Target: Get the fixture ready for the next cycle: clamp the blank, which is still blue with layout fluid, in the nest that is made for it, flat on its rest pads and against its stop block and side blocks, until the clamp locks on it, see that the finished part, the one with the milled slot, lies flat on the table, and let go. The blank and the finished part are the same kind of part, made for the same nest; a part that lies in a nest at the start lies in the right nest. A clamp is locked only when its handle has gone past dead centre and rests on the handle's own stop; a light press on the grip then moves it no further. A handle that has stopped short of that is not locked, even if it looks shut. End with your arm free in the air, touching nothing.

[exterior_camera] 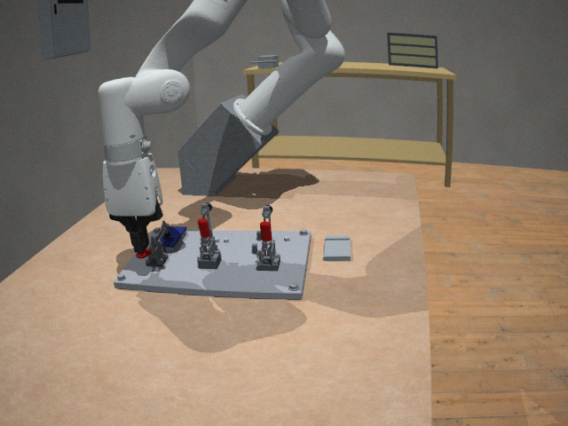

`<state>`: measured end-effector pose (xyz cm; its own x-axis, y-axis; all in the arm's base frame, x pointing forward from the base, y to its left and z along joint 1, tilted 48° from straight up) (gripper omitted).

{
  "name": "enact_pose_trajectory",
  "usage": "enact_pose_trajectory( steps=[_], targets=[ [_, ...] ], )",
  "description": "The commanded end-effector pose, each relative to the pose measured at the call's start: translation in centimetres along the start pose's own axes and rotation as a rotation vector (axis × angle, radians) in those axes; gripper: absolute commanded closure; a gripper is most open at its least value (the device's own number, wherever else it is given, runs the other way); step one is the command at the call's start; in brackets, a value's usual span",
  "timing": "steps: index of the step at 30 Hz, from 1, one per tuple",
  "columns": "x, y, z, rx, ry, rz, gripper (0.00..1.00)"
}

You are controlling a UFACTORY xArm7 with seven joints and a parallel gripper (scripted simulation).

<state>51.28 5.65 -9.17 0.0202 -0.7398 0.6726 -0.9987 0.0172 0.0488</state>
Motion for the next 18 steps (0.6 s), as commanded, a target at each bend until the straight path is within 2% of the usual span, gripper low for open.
enact_pose_trajectory(
  steps=[1,18],
  targets=[
    [0.2,-0.14,0.12,-0.001,0.002,0.004,1.0],
    [0.0,-0.14,0.12,-0.001,0.002,0.004,1.0]
  ],
)
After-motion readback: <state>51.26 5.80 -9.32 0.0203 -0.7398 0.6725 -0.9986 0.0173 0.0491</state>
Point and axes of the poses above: the point where the finger pads meet when closed, its own x axis back along the fingers, its own z axis across the jaws, y = z × x, the point moved 1 cm from there along x, back along the fingers, and after that the axes turned 13 degrees about -x, right-handed, at the moved point
